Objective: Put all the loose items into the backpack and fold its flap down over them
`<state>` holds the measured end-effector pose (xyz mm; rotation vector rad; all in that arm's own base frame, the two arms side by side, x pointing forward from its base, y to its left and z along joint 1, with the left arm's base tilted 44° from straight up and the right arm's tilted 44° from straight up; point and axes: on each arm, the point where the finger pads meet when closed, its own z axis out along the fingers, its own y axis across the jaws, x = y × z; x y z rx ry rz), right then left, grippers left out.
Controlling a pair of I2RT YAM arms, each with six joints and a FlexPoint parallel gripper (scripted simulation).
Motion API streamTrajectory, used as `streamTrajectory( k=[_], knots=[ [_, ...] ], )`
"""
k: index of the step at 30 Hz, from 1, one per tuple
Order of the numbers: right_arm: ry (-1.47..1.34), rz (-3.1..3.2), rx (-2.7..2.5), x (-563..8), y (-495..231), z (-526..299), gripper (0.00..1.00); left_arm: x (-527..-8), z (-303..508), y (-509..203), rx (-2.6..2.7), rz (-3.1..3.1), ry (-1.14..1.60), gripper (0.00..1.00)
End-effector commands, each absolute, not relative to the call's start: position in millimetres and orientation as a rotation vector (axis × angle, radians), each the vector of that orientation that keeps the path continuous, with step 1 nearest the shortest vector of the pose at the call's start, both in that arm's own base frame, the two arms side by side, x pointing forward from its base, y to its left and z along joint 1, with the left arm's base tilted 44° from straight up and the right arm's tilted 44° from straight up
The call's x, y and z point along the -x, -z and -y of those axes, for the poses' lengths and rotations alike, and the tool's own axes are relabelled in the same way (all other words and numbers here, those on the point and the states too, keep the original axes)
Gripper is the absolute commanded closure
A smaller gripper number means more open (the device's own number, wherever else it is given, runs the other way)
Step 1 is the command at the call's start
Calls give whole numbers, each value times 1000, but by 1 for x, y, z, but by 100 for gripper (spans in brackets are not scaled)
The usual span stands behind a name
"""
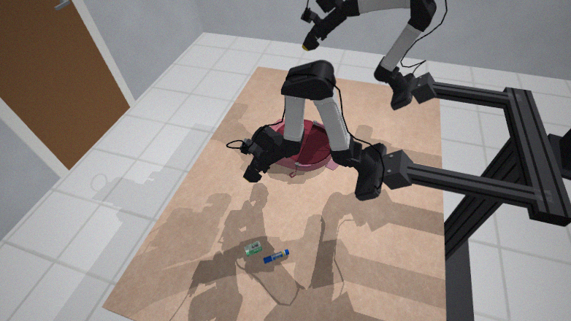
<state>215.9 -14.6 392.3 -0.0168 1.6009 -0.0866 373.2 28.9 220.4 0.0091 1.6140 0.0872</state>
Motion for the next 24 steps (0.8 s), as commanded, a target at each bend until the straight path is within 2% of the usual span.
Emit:
streamTrajectory(
  k=[1, 17, 18, 24],
  knots=[
    [87, -1583, 21, -213, -398, 14, 0, -373, -29, -225, -9, -1601, -88, 0],
    [87, -1583, 21, -213, -398, 14, 0, -373, -29, -225, -9, -1601, -88, 0],
    [87, -1583, 21, -213, -398, 14, 10, -373, -29, -225, -9, -1601, -88, 10],
    [87, -1583, 21, -213, -398, 14, 10, -373, -29, -225, -9, -1601, -88, 10]
  ],
)
